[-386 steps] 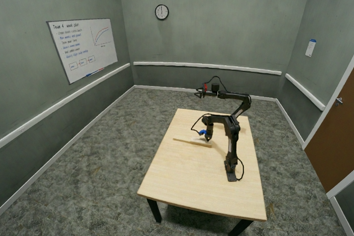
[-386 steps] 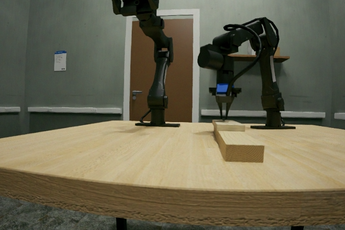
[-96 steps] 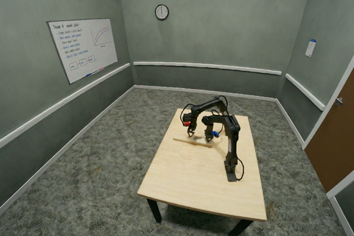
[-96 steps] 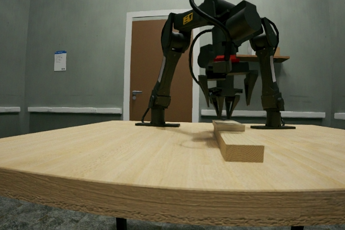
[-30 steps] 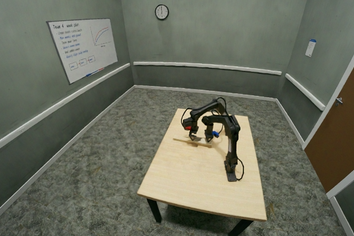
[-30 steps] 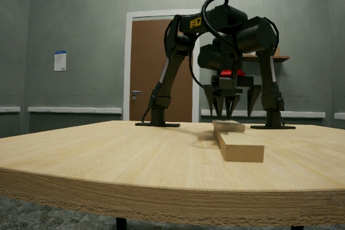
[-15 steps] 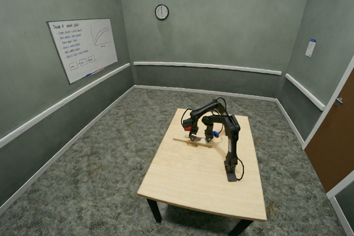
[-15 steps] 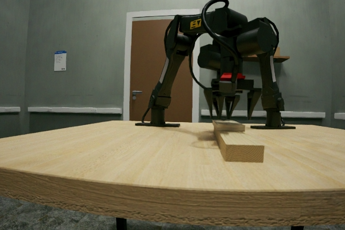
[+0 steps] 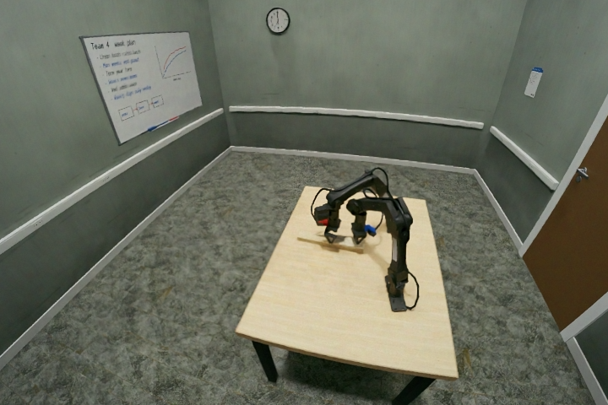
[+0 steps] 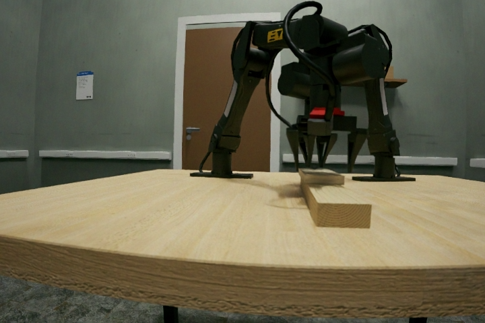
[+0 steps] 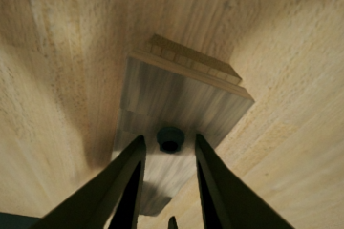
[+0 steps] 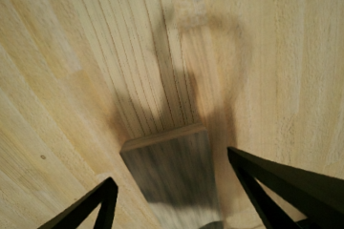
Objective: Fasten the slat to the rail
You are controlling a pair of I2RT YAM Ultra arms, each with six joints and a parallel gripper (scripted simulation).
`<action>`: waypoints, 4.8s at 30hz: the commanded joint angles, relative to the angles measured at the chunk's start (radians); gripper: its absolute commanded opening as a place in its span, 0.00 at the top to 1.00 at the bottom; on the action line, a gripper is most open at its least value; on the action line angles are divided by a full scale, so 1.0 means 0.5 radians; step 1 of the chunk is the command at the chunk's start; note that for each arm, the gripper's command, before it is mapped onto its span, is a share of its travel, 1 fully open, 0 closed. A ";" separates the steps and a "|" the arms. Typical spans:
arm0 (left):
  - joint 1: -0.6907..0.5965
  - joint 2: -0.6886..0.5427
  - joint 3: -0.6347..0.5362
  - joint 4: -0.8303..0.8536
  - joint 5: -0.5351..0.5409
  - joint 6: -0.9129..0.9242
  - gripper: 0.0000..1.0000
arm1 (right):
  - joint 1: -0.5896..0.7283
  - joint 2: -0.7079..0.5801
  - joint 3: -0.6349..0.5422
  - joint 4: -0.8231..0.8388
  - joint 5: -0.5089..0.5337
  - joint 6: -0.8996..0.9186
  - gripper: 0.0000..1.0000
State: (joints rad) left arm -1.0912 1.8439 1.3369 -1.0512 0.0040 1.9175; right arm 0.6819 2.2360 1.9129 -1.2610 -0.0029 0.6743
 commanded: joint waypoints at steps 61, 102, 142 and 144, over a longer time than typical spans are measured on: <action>0.000 -0.012 0.009 0.002 0.000 0.000 0.66 | 0.000 -0.012 -0.128 0.154 0.001 0.000 0.28; 0.003 -0.011 0.043 -0.045 0.011 -3.406 0.66 | 0.000 -0.012 -0.128 0.154 0.001 0.000 0.28; -0.019 -0.008 0.086 -0.097 -0.023 -6.290 0.66 | 0.000 -0.012 -0.128 0.154 0.001 0.000 0.28; -0.019 -0.008 0.086 -0.098 -0.024 -6.291 0.66 | 0.000 -0.012 -0.128 0.154 0.001 0.000 0.28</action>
State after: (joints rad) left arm -1.0912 1.8488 1.3369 -1.0821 0.0051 -1.2045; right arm 0.6819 2.2421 1.8442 -1.1835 -0.0029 0.6743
